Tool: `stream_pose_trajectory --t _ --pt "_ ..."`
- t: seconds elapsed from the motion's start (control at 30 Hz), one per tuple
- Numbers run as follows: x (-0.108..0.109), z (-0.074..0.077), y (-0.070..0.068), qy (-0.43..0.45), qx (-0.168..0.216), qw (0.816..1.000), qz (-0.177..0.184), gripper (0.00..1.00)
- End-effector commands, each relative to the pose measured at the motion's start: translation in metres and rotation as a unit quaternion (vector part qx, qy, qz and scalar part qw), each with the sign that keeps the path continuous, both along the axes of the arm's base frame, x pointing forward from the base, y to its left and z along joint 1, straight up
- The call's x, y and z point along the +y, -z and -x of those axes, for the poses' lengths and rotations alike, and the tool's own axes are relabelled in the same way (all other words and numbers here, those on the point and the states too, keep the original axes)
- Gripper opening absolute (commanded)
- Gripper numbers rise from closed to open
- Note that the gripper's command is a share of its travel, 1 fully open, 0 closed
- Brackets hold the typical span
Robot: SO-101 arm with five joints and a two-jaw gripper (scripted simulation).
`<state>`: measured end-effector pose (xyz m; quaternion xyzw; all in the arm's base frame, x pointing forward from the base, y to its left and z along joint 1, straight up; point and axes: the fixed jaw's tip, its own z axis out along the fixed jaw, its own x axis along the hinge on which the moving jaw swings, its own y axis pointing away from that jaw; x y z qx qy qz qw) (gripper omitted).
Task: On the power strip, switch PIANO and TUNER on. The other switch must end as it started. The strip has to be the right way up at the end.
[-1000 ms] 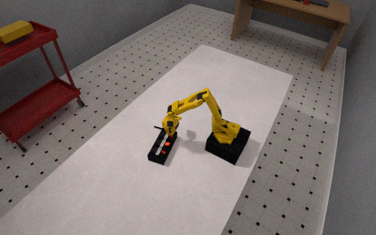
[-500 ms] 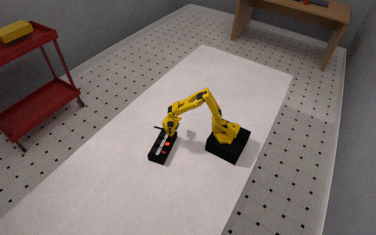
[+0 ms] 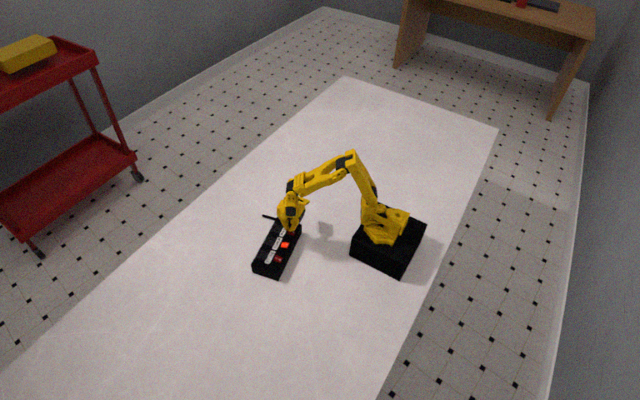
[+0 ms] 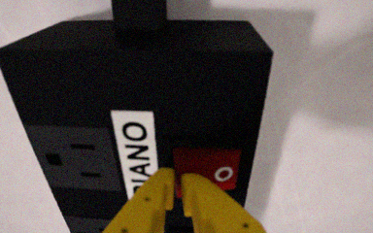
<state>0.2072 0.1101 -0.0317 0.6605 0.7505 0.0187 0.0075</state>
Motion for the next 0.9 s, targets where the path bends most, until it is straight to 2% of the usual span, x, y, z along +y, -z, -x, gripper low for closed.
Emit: stream_pose_trajectory --t 0.0,0.87 --pt "-0.0009 0.0098 0.0109 -0.011 0.018 1.0 0.009 0.0" --pt "-0.0014 0.0126 0.0158 -0.013 0.018 1.0 0.009 0.0"
